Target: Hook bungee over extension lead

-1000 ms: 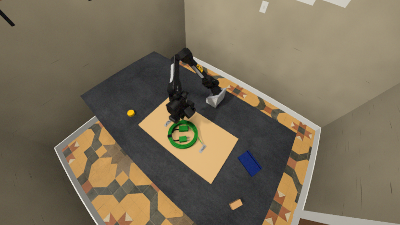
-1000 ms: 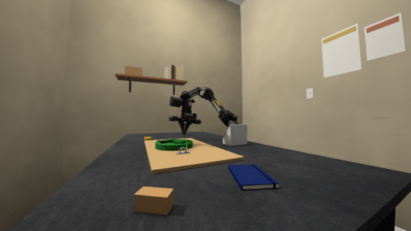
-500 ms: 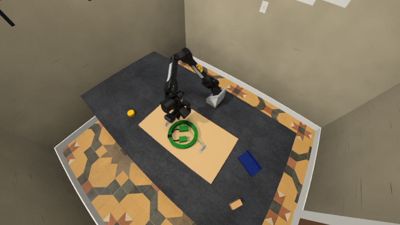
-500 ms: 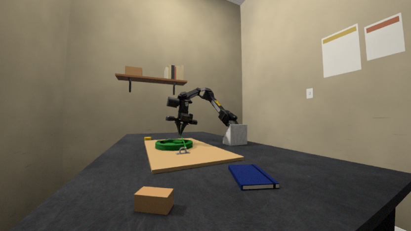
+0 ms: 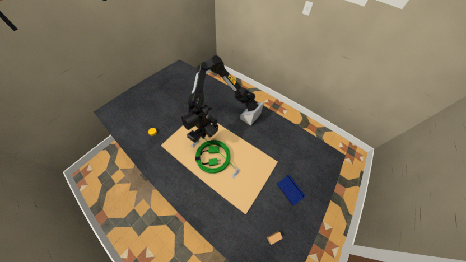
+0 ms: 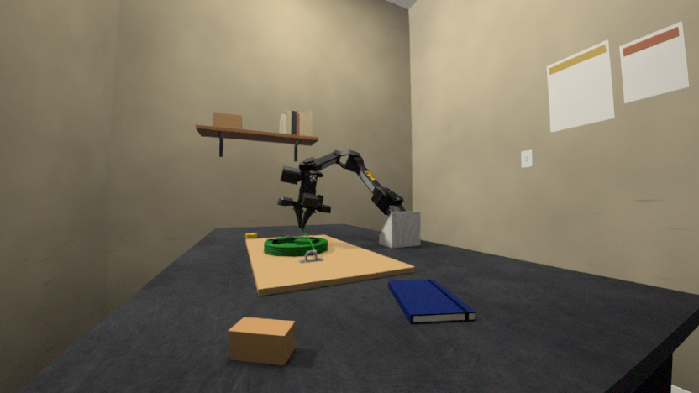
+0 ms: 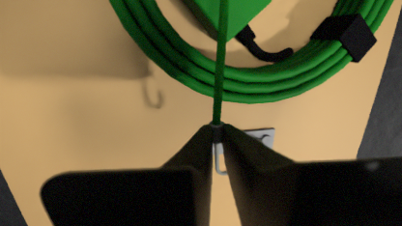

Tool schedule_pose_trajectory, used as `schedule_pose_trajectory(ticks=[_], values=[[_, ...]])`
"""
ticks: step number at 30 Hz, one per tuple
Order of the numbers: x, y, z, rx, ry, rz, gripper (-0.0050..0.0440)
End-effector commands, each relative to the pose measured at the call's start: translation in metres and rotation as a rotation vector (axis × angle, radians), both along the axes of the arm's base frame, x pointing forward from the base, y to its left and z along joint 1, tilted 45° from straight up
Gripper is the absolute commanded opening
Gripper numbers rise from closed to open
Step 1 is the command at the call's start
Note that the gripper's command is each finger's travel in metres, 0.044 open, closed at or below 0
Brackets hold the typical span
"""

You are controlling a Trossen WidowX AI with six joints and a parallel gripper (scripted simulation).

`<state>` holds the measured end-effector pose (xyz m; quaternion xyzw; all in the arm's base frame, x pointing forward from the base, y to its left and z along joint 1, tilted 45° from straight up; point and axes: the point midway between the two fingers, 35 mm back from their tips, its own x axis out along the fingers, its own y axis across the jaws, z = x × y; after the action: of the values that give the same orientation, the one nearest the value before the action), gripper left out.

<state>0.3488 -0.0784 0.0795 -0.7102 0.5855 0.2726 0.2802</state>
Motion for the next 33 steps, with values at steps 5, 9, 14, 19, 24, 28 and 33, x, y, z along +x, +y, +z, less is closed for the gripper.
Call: schedule_pose_trajectory(ticks=[5,9,14,19,24,28,33], values=[[0.0116,-0.0204,0.0339,-0.04,-0.081,-0.015,-0.005],[0.0121,-0.0228,0.0363,-0.043,-0.084,-0.015,-0.005],[0.0121,-0.0233,0.0367,-0.043,-0.084,-0.015,-0.005],[0.012,-0.0235,0.037,-0.043,-0.084,-0.015,-0.005],[0.012,-0.0235,0.037,-0.043,-0.084,-0.015,-0.005],[0.012,-0.0235,0.037,-0.043,-0.084,-0.015,-0.005],[0.012,-0.0235,0.037,-0.043,-0.084,-0.015,-0.005]])
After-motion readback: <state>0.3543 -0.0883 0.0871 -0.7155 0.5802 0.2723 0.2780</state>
